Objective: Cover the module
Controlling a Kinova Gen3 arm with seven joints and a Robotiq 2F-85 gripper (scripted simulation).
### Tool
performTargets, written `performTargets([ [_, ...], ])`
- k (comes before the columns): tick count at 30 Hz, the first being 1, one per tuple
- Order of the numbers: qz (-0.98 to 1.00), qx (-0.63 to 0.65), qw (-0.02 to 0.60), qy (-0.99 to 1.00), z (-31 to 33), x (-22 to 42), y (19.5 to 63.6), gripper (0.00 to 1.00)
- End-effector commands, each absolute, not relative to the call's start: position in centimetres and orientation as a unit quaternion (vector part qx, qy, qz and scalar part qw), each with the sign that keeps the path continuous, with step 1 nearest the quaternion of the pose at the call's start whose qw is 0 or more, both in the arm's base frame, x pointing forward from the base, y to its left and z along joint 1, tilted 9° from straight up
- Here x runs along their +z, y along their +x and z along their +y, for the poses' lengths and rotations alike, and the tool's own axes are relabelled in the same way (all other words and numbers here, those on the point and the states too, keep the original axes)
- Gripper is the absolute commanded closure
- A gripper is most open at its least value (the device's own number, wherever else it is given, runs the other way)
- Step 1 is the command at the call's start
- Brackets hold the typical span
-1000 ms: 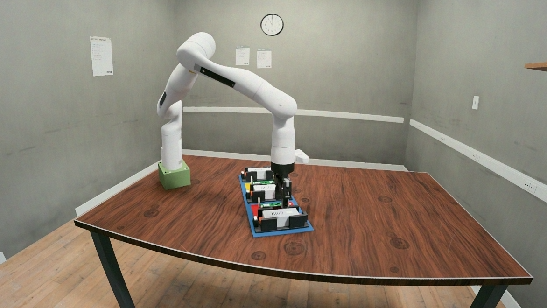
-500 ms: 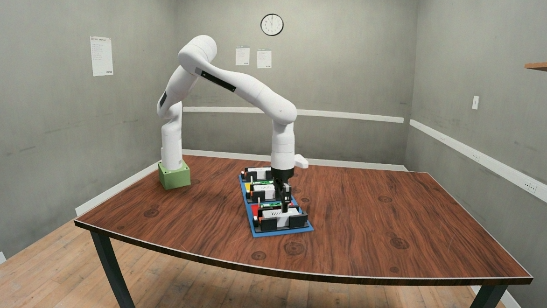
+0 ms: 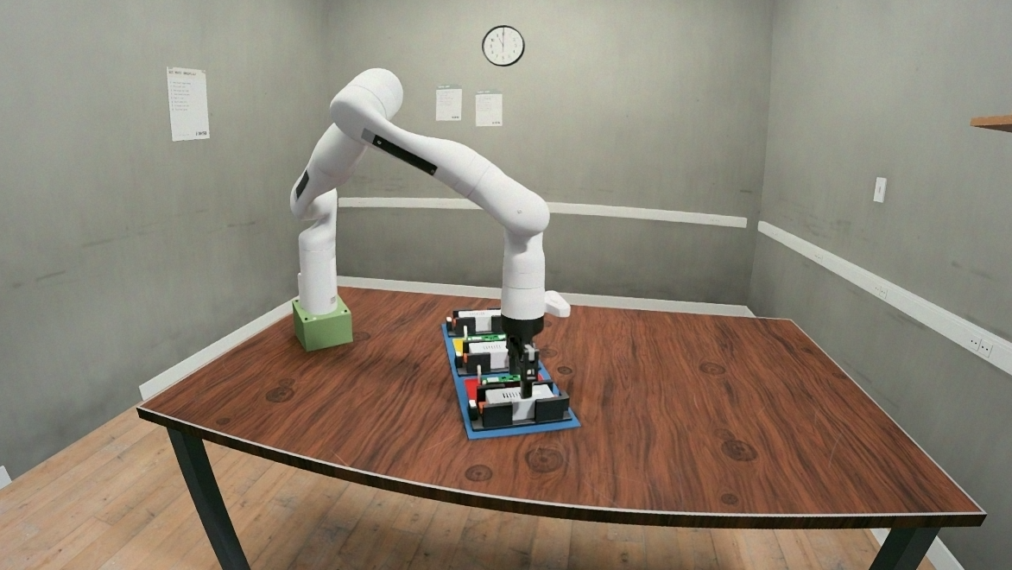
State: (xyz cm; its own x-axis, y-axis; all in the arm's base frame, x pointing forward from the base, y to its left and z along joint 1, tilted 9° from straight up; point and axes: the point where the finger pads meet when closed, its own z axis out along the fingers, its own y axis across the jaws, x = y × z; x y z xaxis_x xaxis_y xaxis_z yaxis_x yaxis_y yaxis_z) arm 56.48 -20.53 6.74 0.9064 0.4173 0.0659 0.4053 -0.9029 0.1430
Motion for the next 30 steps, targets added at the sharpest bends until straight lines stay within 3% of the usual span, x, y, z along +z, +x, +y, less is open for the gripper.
performTargets([
  [1, 0.211, 0.048, 0.064, 0.974, -20.5, 6.9, 56.5, 0.0],
  [30, 0.211, 0.048, 0.064, 0.974, -20.7, 4.9, 56.8, 0.0],
])
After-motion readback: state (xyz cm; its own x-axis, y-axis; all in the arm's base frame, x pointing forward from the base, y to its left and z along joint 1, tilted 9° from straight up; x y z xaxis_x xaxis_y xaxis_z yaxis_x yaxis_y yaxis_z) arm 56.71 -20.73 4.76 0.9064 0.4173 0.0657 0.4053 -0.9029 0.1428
